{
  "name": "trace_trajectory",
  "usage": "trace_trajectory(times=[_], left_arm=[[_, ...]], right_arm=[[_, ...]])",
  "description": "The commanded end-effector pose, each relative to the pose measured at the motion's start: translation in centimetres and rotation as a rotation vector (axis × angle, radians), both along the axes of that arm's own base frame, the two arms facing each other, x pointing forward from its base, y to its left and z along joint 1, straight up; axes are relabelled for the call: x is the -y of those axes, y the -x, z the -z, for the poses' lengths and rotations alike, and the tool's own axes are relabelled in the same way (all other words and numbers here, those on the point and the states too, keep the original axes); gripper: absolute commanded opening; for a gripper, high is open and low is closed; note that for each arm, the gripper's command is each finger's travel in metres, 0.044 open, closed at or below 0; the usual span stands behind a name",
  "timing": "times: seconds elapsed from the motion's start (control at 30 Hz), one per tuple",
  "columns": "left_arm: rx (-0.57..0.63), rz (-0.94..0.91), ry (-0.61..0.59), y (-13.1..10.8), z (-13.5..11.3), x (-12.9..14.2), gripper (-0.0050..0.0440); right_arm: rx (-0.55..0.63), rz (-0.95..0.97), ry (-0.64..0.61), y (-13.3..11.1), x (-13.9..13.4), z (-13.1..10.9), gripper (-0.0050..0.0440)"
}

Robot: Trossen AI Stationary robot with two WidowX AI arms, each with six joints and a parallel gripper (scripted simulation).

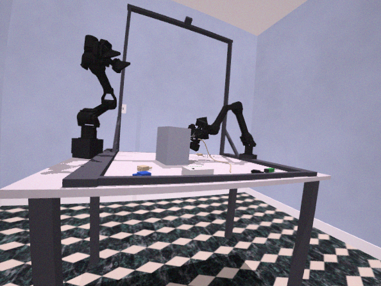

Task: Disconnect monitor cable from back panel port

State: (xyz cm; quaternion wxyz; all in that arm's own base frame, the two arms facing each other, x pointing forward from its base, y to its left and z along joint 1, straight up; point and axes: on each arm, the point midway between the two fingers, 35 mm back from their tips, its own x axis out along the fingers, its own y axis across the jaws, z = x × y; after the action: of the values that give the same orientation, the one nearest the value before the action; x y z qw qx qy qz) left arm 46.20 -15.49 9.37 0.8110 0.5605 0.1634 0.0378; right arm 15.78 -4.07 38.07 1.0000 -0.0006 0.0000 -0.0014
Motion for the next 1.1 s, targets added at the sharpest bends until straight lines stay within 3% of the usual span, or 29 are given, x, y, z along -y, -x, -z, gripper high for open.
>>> trace_trajectory(times=[0.0, 1.07], left_arm=[[0.013, -0.004, 0.038, -0.11, -1.1, 0.02, 0.0], [-0.094, 0.001, 0.363, -0.26, -1.74, -0.35, 0.0]], right_arm=[[0.001, -0.003, 0.004, 0.03, -0.13, -0.27, 0.044], [0.001, -0.003, 0.004, 0.03, -0.13, -0.27, 0.044]])
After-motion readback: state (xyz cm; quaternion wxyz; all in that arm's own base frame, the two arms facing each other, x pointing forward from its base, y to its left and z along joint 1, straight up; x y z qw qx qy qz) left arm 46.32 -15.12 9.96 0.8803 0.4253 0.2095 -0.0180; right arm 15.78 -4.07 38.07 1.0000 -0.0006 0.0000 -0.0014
